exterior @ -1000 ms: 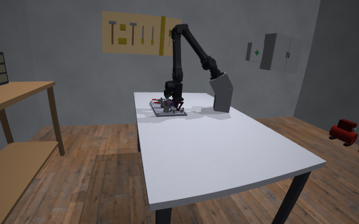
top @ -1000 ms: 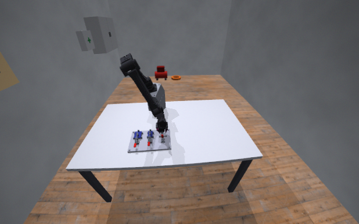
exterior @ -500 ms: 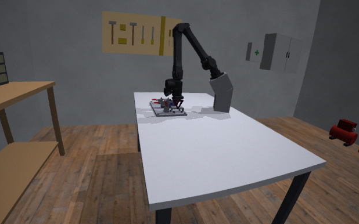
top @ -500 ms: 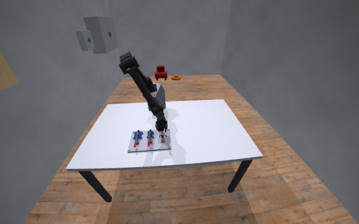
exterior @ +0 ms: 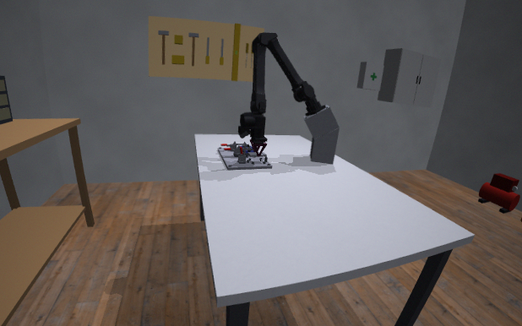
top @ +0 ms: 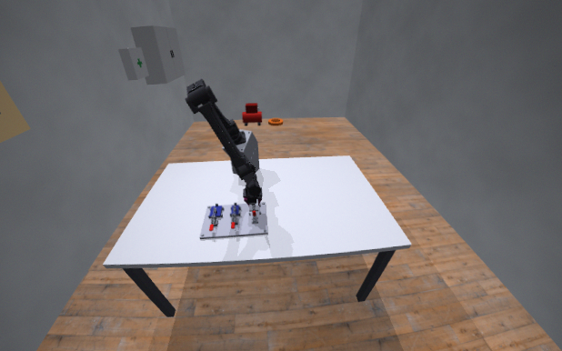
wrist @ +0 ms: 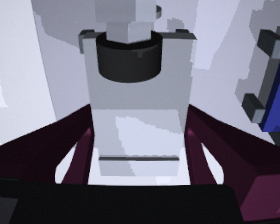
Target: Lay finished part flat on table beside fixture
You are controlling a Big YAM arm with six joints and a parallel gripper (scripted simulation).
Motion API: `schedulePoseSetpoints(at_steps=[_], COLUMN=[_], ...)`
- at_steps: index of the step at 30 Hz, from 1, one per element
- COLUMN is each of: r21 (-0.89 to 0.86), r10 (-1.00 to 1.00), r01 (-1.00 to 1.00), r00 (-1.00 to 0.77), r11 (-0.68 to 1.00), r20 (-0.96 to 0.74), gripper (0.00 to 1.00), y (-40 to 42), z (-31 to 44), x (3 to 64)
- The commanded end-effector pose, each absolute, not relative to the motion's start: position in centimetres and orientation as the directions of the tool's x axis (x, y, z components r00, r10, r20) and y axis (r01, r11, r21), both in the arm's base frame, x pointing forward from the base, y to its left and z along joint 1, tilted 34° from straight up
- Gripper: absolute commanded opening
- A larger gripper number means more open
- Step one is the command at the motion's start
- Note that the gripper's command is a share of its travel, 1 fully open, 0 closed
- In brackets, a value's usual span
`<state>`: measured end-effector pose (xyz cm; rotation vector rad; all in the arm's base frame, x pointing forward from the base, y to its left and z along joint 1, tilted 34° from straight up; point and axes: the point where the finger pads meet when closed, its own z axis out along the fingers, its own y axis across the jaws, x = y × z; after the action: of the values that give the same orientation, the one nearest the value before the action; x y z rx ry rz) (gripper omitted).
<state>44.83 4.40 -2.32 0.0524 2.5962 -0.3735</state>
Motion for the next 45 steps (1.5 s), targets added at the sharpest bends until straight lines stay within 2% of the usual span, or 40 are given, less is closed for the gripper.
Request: schedulePoseSetpoints(at_steps=[1, 45], r21=[-0.247, -0.247], r10=[-0.042, -0.04], r01=[0.098, 0.1], r00=[-0.861, -0.862], r11=[0.964, 0.964], r20=[-0.507, -0.505], gripper=[0.0, 0.0], y=[5.4, 6.2], z=[-1.3, 1.1], x=[44.6, 42.0])
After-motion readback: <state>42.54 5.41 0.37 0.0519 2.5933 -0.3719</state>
